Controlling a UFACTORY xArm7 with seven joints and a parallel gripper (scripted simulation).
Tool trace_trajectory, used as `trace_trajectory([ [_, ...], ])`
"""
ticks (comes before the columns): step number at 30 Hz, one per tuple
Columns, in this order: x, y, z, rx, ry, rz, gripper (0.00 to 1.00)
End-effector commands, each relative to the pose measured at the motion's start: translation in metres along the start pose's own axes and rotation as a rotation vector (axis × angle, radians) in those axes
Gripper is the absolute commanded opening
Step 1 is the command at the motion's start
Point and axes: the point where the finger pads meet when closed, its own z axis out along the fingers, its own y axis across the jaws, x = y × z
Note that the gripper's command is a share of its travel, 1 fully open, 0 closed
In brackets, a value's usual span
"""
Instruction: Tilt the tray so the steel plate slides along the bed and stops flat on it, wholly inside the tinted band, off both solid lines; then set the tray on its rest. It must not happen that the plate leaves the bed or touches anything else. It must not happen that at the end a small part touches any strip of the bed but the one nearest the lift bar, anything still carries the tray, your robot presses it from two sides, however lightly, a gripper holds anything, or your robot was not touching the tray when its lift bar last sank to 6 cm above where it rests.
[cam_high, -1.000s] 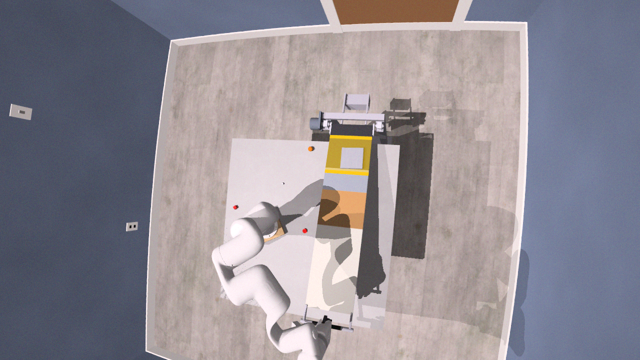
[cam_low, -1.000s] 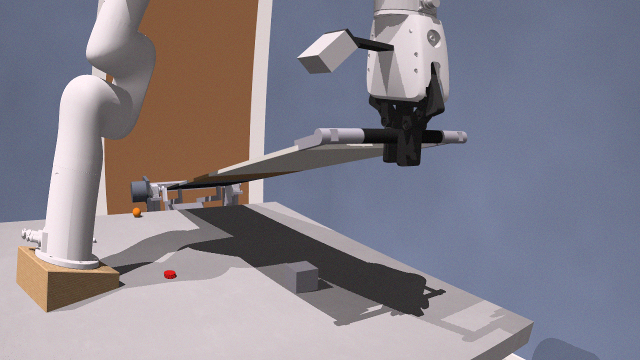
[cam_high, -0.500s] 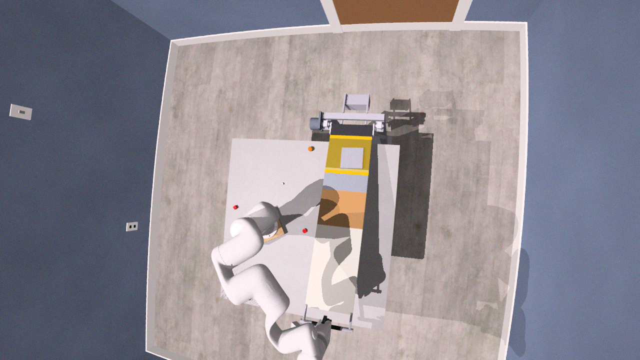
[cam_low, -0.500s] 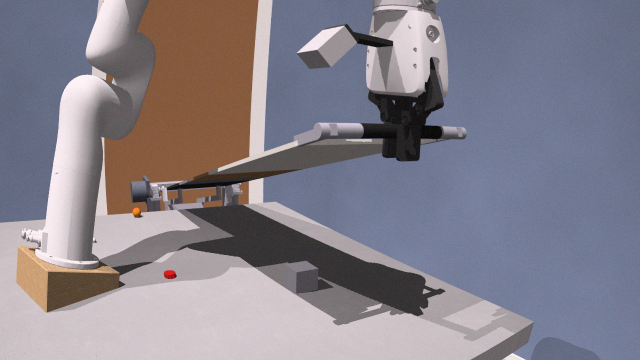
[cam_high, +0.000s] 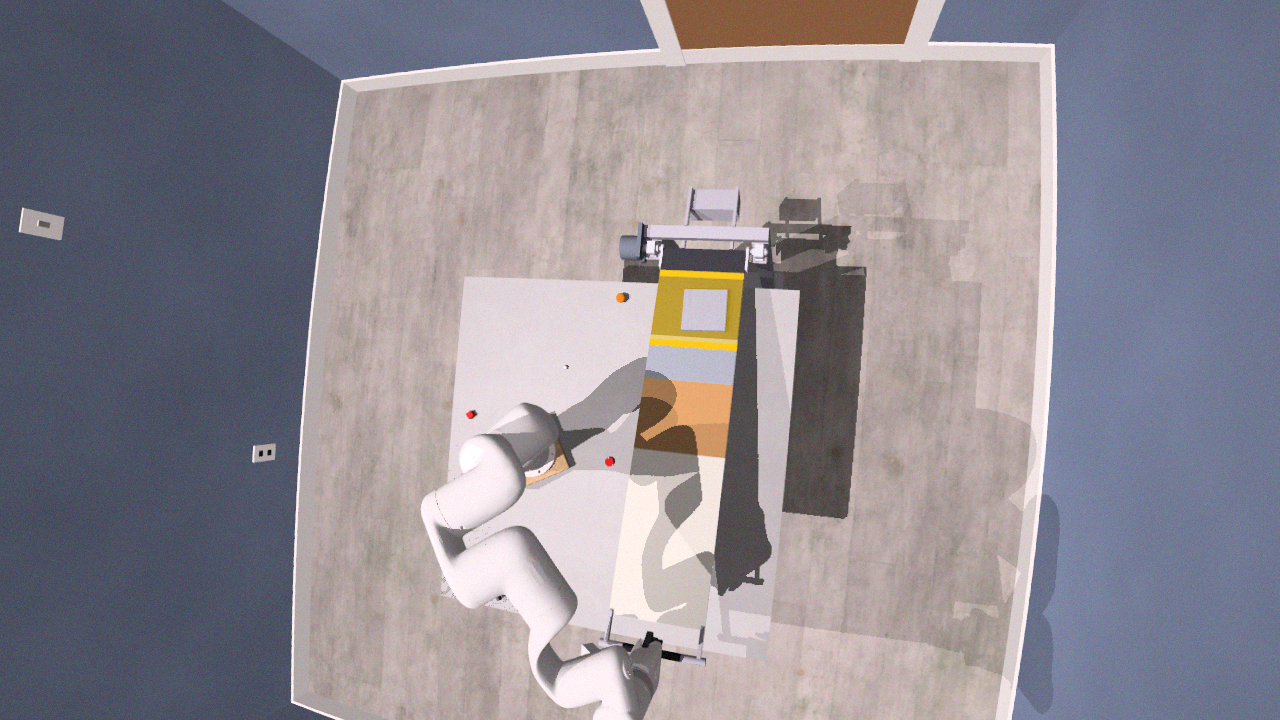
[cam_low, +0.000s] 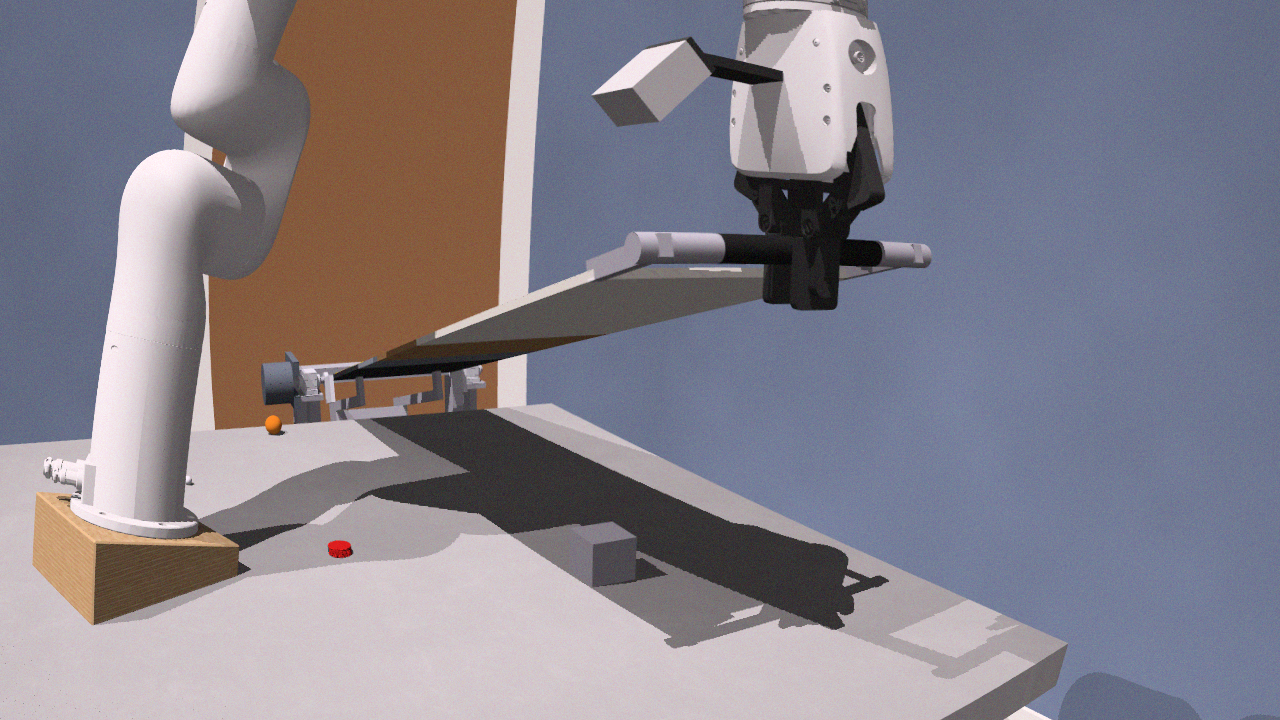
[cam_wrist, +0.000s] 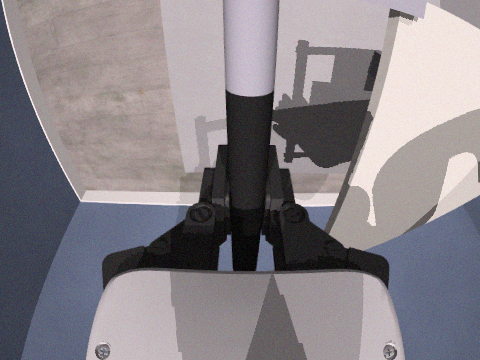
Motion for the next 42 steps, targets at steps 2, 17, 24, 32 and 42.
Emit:
trace_trajectory([
  [2, -0.001, -0.008, 0.021, 0.003, -0.004, 0.0, 0.0],
  [17, -0.001, -0.017, 0.062, 0.003, -0.004, 0.0, 0.0],
  [24, -0.001, -0.021, 0.083, 0.003, -0.004, 0.0, 0.0],
  [32, -0.002, -0.025, 0.105, 0.003, -0.004, 0.0, 0.0],
  [42, -0.002, -0.029, 0.134, 0.003, -0.004, 0.0, 0.0],
])
